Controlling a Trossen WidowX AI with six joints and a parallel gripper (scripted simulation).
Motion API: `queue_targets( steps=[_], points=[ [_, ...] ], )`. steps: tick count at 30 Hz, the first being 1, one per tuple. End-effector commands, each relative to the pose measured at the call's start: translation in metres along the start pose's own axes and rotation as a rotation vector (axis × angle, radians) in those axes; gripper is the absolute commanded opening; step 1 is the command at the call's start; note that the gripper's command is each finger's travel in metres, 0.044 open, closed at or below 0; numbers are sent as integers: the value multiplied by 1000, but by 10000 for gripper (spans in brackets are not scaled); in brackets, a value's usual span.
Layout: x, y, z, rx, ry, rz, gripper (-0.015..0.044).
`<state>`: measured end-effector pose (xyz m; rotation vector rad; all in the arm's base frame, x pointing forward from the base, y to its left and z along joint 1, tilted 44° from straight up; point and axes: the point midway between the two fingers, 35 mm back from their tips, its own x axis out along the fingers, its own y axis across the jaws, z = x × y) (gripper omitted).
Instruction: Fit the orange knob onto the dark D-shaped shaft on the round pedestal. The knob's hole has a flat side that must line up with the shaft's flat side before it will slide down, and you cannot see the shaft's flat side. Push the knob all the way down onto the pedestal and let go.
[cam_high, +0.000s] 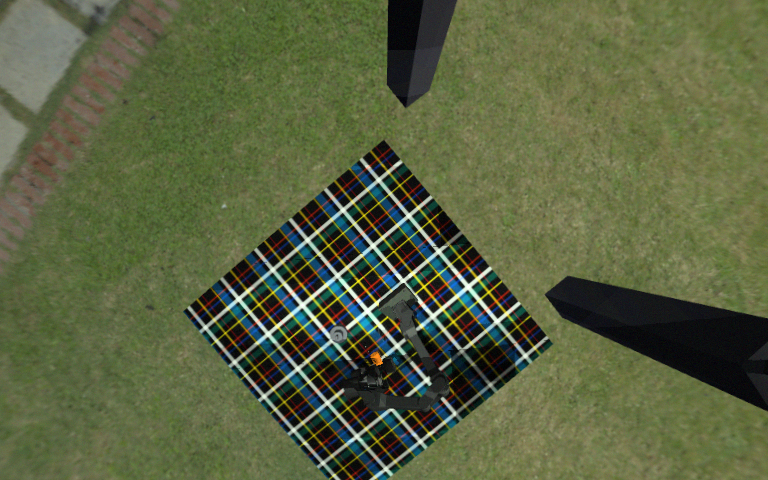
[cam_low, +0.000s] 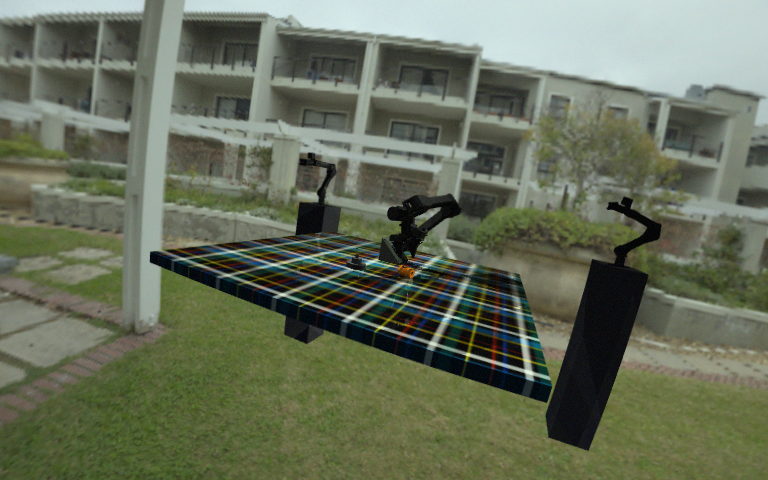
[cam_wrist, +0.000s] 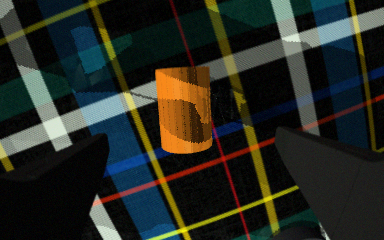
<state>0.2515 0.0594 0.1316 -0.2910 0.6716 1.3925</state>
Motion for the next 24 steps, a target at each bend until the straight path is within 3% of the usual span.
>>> queue_targets(
  steps=[1,24],
  points=[
    [-1,1,0,-38,7,10,440],
    [40,0,-8,-39,8,9,440]
  ],
)
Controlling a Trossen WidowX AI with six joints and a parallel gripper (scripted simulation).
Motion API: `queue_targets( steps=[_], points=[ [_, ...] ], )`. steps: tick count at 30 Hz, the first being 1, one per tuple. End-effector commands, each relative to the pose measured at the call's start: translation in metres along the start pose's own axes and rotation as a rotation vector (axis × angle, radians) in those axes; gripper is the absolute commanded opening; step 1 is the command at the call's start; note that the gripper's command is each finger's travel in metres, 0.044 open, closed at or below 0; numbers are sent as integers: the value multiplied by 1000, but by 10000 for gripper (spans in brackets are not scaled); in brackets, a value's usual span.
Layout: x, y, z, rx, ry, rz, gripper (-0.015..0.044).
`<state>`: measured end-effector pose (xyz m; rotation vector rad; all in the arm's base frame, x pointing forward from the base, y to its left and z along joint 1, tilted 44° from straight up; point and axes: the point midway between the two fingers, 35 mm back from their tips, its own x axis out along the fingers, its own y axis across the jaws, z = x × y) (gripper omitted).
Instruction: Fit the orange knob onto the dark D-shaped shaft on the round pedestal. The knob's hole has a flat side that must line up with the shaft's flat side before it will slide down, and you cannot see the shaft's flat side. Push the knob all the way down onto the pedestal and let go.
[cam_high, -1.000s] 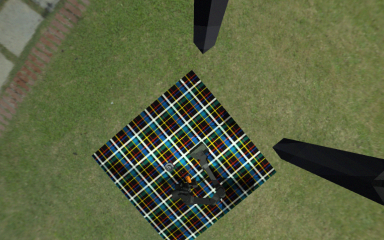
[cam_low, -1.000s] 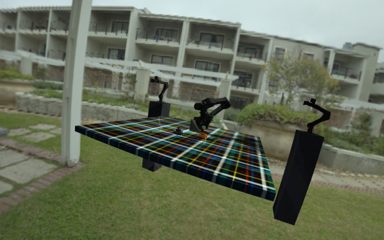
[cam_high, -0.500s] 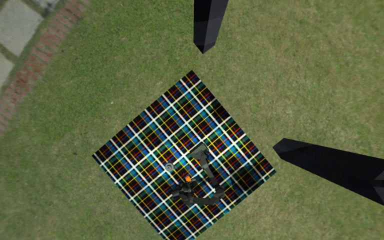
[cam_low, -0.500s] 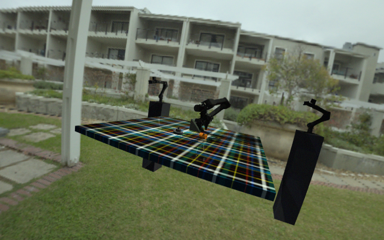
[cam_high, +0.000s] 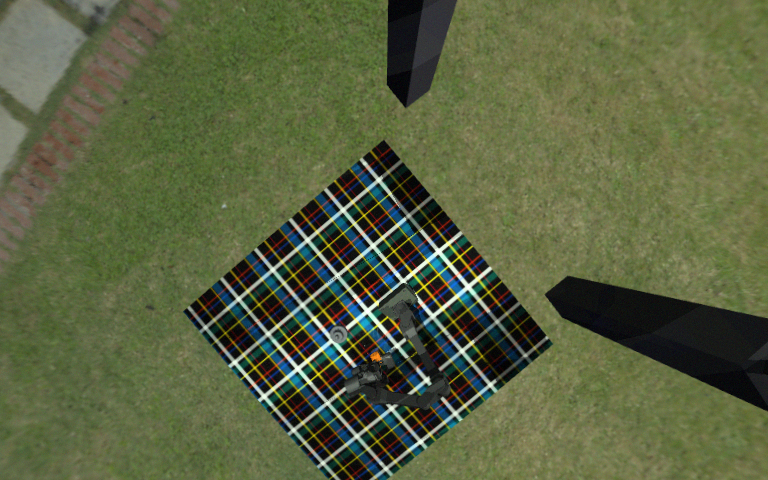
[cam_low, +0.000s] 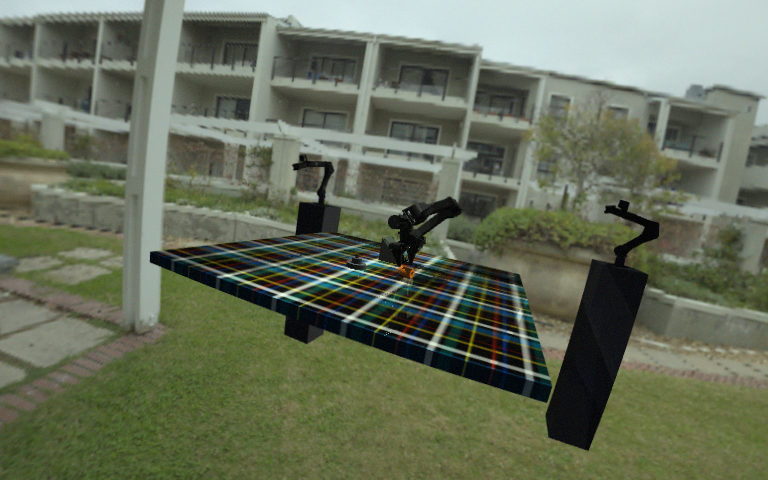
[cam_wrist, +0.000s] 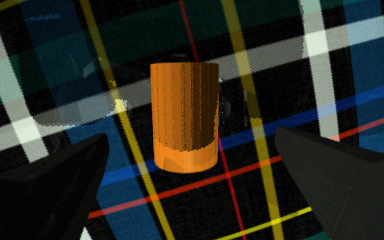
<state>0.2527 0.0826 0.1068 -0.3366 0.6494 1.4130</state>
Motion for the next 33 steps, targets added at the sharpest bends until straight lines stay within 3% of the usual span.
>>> queue_targets(
  steps=[1,19,27,33],
  points=[
    [8,2,-2,9,-4,5,440],
    [33,3,-6,9,-8,6,440],
    [33,3,-6,9,-8,6,240],
    [33,3,-6,9,-8,6,240]
  ],
)
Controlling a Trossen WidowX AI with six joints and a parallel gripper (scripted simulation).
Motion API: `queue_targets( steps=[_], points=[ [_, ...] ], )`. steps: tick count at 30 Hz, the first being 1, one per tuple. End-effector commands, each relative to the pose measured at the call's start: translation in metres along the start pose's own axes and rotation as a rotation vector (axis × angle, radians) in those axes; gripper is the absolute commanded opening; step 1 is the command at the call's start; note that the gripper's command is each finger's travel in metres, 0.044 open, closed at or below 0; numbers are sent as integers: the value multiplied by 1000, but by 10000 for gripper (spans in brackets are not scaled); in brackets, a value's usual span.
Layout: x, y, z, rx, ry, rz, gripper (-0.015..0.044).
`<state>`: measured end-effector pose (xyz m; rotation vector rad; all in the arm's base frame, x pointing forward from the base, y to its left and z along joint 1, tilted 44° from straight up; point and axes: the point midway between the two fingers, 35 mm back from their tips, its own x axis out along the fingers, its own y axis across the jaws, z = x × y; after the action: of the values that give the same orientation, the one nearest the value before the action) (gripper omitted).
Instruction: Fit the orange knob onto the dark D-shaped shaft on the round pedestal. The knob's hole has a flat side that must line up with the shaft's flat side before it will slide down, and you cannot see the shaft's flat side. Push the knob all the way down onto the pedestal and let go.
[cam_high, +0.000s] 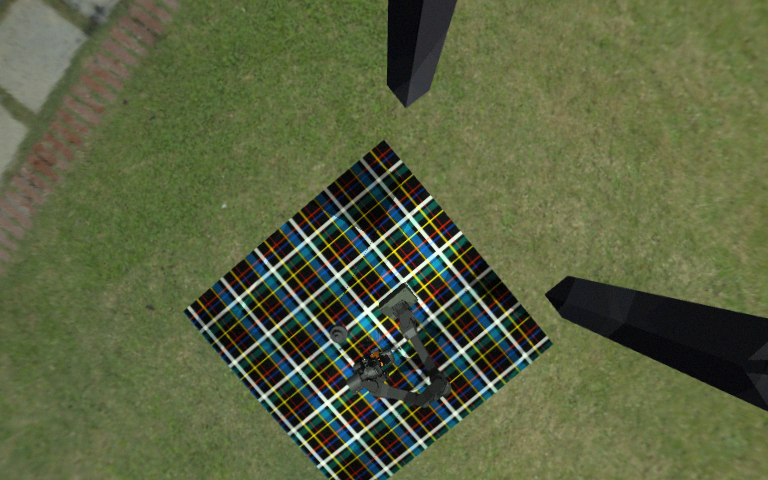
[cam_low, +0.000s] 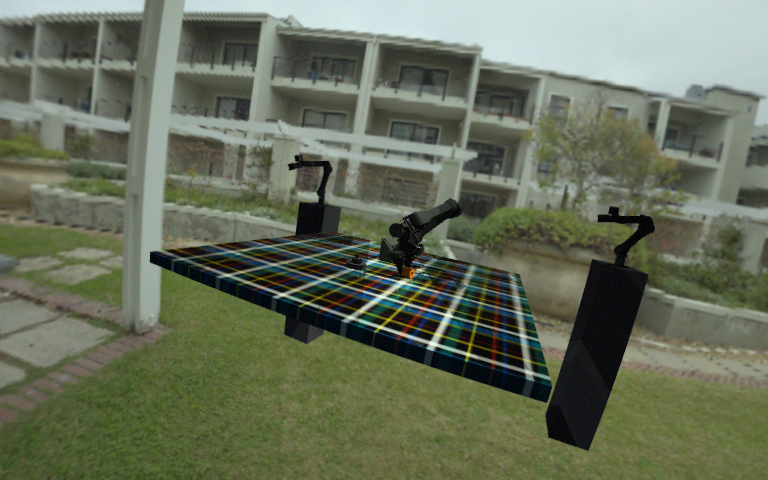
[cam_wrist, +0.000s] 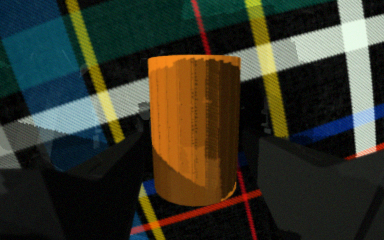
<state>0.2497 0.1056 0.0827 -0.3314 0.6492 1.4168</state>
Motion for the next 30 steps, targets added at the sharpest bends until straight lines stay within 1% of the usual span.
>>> queue_targets(
  steps=[1,4,13,17,30],
  points=[
    [1,1,0,7,-5,2,240],
    [1,1,0,7,-5,2,240],
    [1,1,0,7,-5,2,180],
    [0,1,0,6,0,2,179],
    [-7,0,12,0,217,1,179]
  ],
)
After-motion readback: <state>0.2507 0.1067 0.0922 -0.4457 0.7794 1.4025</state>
